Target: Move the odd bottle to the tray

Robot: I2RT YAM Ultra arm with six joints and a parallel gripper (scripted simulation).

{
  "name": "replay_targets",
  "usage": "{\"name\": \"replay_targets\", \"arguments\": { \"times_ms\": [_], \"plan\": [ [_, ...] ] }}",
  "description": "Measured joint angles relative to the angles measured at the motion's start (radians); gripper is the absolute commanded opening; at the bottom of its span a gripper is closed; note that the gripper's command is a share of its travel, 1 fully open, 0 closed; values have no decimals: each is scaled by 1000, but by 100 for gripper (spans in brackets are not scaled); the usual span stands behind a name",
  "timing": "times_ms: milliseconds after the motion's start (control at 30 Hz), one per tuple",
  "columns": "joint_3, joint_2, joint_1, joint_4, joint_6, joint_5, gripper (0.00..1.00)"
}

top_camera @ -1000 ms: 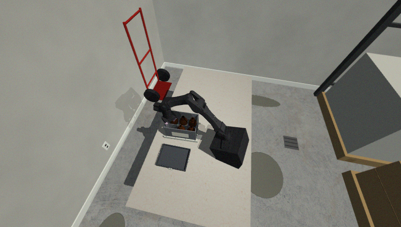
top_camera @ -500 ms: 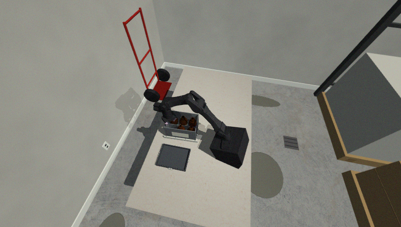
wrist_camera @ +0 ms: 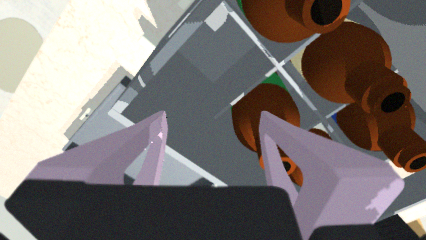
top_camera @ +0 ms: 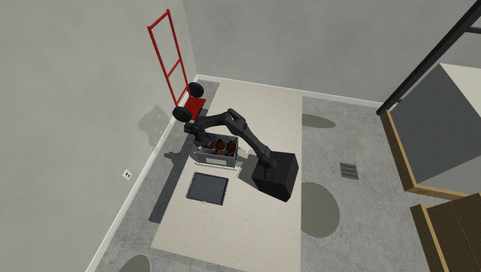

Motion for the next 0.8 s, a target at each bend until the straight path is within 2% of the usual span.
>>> {"name": "replay_targets", "arguments": {
  "times_ms": [800],
  "plan": [
    [-23, 16, 0, 28, -2, 0, 61]
  ]
}}
